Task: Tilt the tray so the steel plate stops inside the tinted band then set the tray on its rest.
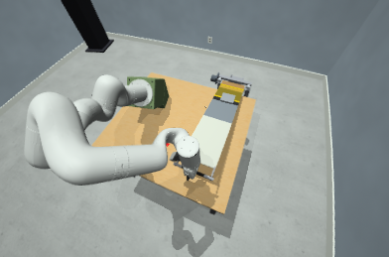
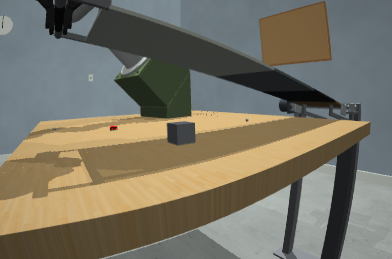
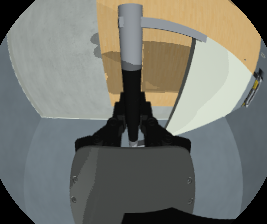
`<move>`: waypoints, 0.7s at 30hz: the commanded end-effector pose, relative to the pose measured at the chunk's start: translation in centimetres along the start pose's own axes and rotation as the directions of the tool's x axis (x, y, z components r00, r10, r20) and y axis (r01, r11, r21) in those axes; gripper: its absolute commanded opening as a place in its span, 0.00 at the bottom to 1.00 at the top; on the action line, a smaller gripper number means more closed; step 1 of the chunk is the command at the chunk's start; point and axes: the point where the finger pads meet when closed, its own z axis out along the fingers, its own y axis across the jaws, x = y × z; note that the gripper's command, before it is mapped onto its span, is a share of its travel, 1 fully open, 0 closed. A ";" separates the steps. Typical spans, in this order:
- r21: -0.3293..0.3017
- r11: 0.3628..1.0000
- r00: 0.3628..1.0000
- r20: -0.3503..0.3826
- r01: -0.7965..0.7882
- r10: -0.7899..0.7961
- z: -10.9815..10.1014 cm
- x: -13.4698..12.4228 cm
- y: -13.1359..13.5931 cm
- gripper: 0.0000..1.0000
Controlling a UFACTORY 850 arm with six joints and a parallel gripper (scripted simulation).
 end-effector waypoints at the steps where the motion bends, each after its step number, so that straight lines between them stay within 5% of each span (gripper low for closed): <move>1: 0.002 1.000 1.000 0.001 0.001 -0.001 2.7 -0.2 -0.6 0.00; 6: 0.002 1.000 1.000 0.001 0.001 -0.001 2.3 -0.2 -0.5 0.00; 11: 0.002 1.000 1.000 0.001 0.001 -0.001 -3.3 -0.2 0.8 0.00; 16: 0.002 1.000 1.000 0.001 0.001 -0.001 2.3 -0.2 -0.5 0.00; 21: 0.002 1.000 1.000 0.001 0.001 -0.001 2.8 -0.2 -0.6 0.00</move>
